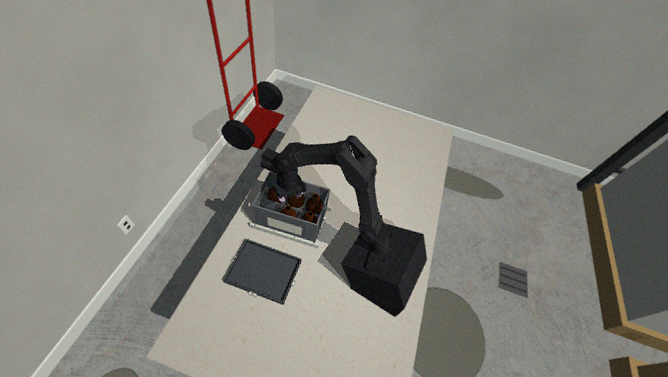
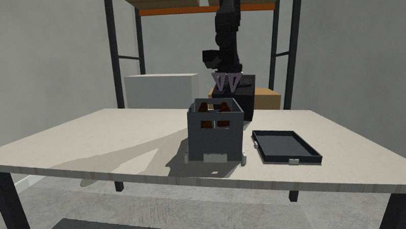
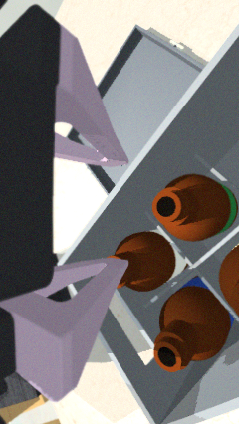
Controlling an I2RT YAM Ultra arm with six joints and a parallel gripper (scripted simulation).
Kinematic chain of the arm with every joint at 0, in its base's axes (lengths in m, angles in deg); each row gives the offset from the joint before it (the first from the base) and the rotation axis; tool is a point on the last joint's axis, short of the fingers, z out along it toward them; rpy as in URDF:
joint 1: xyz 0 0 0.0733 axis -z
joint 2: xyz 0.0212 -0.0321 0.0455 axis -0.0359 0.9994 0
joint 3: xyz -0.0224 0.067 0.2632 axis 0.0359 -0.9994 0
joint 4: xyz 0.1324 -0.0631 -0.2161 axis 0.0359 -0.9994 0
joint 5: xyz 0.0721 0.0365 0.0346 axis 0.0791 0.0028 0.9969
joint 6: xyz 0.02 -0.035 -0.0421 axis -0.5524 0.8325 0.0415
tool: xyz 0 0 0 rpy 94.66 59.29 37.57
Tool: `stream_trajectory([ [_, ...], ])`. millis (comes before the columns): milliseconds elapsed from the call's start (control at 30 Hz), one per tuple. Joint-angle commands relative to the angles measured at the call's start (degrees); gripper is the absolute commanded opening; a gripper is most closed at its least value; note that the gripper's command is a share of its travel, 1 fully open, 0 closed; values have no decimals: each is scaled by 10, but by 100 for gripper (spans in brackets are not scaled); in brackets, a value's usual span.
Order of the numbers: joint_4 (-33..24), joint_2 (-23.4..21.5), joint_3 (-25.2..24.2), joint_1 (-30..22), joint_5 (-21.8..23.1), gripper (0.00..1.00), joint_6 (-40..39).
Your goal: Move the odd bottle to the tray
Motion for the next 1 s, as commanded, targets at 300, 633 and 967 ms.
stream_trajectory([
  [300,9,-7,20,-2,-4,61,-4],
  [633,10,-5,20,-2,-4,61,-4],
  [967,16,1,17,-2,-4,61,-4],
])
